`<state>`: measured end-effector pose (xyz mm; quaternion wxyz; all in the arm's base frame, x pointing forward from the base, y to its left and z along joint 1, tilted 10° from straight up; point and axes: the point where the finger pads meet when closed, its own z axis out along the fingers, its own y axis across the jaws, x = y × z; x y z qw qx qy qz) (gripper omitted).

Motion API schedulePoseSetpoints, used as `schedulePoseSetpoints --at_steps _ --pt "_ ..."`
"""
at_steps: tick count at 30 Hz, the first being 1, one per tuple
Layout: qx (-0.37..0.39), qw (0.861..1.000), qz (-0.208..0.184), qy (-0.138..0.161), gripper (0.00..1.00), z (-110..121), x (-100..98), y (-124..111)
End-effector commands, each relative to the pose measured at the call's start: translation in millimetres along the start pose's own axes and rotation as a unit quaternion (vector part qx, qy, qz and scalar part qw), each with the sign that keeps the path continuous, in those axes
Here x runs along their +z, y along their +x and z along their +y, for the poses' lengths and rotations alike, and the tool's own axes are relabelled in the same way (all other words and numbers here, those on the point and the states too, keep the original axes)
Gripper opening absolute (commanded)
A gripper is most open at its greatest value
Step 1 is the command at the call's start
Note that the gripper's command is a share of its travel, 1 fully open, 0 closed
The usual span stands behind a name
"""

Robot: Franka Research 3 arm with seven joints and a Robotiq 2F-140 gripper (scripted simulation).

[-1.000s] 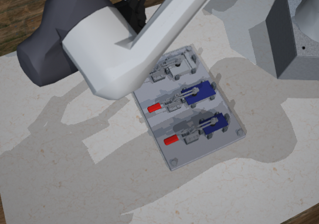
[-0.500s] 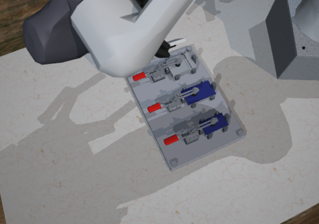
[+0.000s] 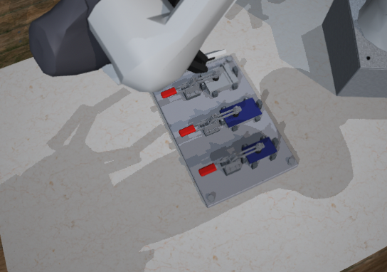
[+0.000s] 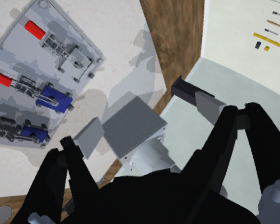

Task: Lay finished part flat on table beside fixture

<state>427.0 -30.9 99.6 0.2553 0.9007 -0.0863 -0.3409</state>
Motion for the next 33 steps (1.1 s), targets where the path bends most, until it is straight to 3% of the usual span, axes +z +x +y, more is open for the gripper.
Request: schedulePoseSetpoints --at_steps 1,17,18,33 --pt "-0.035 0.999 0.011 0.029 1.00 -8.1 4.4 2.7" --pt "-0.035 0.999 0.011 0.029 1.00 -8.1 4.4 2.7" --pt "-0.067 0.995 0.024 0.063 1.00 -19.0 10.9 3.6" --pt "-0.067 0.995 0.024 0.063 1.00 -19.0 10.9 3.6"
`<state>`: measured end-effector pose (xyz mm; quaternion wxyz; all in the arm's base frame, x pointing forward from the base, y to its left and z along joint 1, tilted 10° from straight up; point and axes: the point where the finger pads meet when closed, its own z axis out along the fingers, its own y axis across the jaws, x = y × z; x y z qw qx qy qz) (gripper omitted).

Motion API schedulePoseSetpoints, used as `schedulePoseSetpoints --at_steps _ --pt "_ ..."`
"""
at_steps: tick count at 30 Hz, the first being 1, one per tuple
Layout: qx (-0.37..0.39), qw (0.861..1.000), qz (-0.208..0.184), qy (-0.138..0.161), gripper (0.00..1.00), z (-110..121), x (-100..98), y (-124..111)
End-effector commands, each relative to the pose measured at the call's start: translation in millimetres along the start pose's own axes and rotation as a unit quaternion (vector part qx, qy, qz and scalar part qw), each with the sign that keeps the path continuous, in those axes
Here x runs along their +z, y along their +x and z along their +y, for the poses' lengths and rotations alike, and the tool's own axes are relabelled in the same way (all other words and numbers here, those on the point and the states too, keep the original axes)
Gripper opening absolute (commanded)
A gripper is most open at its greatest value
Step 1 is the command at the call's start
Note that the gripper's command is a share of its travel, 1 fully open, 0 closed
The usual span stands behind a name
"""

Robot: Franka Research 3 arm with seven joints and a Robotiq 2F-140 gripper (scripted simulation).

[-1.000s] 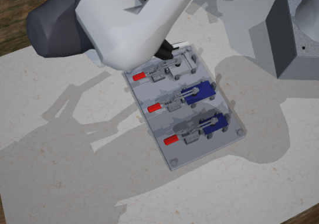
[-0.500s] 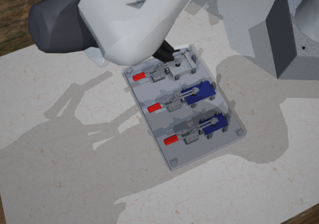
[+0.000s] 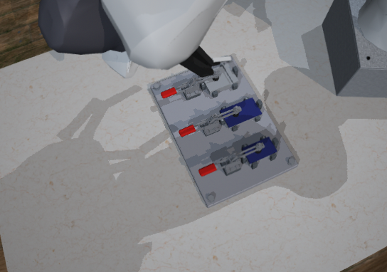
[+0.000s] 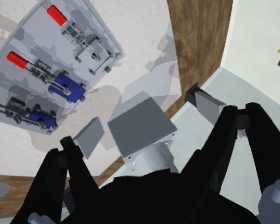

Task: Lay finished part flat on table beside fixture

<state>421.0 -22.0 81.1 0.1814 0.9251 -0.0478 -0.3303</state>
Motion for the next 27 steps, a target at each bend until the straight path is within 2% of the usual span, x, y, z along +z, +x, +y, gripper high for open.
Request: schedulePoseSetpoints --at_steps 1,3,4,23,24,27 --pt "-0.008 1.000 0.003 0.003 1.00 -1.7 -1.1 0.7" --pt "-0.008 1.000 0.003 0.003 1.00 -1.7 -1.1 0.7" --pt "-0.040 0.998 0.020 0.038 1.00 -11.7 5.8 2.4" --pt "-0.040 0.998 0.020 0.038 1.00 -11.7 5.8 2.4" --pt "-0.070 0.994 0.040 0.072 1.00 -21.3 11.6 3.9" --pt "-0.070 0.994 0.040 0.072 1.00 -21.3 11.6 3.9"
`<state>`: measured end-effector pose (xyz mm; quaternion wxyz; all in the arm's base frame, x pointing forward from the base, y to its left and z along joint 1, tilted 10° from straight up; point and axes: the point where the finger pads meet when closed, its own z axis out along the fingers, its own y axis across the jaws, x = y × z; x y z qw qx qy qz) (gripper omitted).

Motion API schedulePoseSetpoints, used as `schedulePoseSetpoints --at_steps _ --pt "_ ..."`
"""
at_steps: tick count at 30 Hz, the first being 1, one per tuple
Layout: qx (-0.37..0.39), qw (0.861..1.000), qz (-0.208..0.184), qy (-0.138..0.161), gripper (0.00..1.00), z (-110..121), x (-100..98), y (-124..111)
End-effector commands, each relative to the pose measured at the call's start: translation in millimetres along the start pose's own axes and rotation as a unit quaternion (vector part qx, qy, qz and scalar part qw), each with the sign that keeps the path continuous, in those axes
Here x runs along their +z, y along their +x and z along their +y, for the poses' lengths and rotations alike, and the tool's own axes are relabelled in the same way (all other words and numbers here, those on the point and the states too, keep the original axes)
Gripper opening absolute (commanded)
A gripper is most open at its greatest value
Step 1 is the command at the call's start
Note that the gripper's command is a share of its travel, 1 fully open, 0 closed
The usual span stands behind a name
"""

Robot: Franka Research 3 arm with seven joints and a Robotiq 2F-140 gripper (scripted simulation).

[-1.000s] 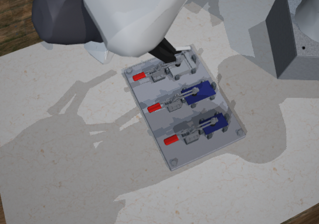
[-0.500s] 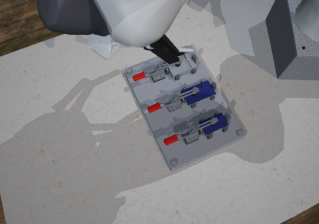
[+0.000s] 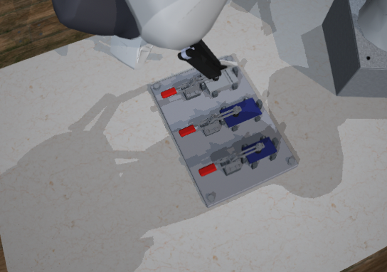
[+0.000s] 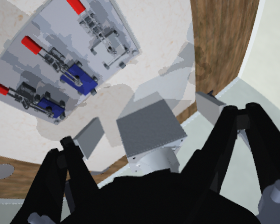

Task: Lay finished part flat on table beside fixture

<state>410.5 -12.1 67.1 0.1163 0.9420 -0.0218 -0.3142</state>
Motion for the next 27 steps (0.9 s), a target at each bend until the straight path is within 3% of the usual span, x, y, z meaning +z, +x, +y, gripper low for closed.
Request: schedulePoseSetpoints --at_steps 1,17,18,27 --pt "-0.027 0.999 0.017 0.017 1.00 -6.2 -1.1 6.4" --pt "-0.027 0.999 0.017 0.017 1.00 -6.2 -1.1 6.4" --pt "-0.055 0.996 0.041 0.049 1.00 -14.1 4.6 8.5" --pt "-0.055 0.996 0.041 0.049 1.00 -14.1 4.6 8.5"
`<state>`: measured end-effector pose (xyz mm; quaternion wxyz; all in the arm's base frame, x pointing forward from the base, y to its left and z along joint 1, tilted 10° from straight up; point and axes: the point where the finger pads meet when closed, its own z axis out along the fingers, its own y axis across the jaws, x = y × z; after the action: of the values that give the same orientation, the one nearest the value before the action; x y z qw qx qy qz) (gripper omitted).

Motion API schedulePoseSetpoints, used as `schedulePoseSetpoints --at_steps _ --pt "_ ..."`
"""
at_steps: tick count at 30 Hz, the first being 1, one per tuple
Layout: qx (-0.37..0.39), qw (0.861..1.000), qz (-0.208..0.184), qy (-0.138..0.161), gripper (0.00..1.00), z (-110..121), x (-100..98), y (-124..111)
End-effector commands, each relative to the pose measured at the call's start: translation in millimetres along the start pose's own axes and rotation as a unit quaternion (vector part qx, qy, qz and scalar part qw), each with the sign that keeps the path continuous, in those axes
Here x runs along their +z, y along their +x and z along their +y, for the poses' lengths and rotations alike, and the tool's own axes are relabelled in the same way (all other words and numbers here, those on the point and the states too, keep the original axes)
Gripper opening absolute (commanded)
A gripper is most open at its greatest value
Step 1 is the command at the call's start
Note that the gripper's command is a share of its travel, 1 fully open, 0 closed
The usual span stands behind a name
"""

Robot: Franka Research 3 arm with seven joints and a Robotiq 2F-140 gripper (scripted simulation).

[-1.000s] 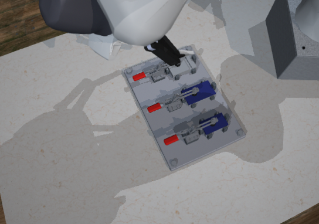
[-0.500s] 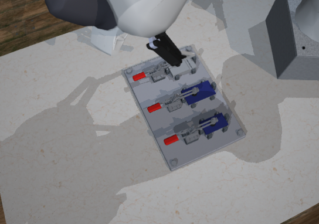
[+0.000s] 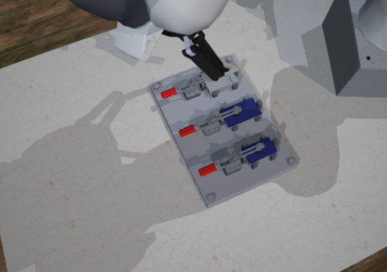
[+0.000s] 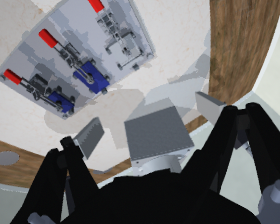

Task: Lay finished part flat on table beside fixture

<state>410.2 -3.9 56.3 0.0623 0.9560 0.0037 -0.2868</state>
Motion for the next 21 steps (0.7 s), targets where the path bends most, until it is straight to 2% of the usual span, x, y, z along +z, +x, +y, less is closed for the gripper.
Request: schedulePoseSetpoints --at_steps 1,11,12,21 --pt "-0.017 1.000 0.008 0.005 1.00 -3.6 -1.7 3.7" --pt "-0.017 1.000 0.008 0.005 1.00 -3.6 -1.7 3.7" --pt "-0.041 0.998 0.035 0.034 1.00 -9.7 3.6 5.9" --pt "-0.041 0.998 0.035 0.034 1.00 -9.7 3.6 5.9"
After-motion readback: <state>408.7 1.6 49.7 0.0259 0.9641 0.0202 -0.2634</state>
